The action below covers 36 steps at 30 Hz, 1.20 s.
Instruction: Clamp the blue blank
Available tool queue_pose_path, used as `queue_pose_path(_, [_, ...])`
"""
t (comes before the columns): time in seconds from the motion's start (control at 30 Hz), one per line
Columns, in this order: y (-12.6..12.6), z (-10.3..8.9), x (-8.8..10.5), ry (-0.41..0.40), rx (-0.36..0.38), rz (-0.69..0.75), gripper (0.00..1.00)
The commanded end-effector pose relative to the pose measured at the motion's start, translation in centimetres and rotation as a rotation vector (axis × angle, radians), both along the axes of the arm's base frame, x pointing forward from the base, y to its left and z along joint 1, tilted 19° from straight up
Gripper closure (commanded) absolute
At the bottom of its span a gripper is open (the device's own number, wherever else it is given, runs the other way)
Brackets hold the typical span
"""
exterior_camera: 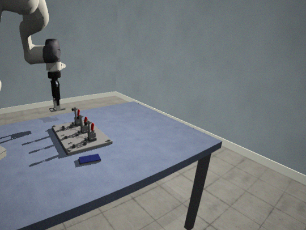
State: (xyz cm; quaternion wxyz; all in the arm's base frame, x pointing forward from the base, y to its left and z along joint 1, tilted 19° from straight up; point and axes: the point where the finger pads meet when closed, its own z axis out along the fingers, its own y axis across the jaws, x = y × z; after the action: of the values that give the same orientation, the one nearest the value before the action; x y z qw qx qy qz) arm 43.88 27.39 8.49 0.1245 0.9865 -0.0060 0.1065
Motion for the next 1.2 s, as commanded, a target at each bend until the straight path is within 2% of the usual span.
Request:
queue_pose_path(0.0, [0.1,0.0,0.0,-0.006,0.006,-0.028,1.00])
queue_pose_path(0.4, [-0.1,-0.6,0.1,-0.007,0.006,-0.030,1.00])
queue_pose_path(0.6, [-0.6,-2.4,0.6,-0.007,0.006,-0.030,1.00])
queue_pose_path(0.67, [-0.6,-2.4,0.6,-0.007,0.006,-0.030,1.00])
queue_pose_path(0.97, [-1.4,-5.9,1.4,-0.007,0.006,-0.030,1.00])
queue_pose_path(1.17, [-1.8,-7.4,1.7,-0.007,0.006,-0.030,1.00])
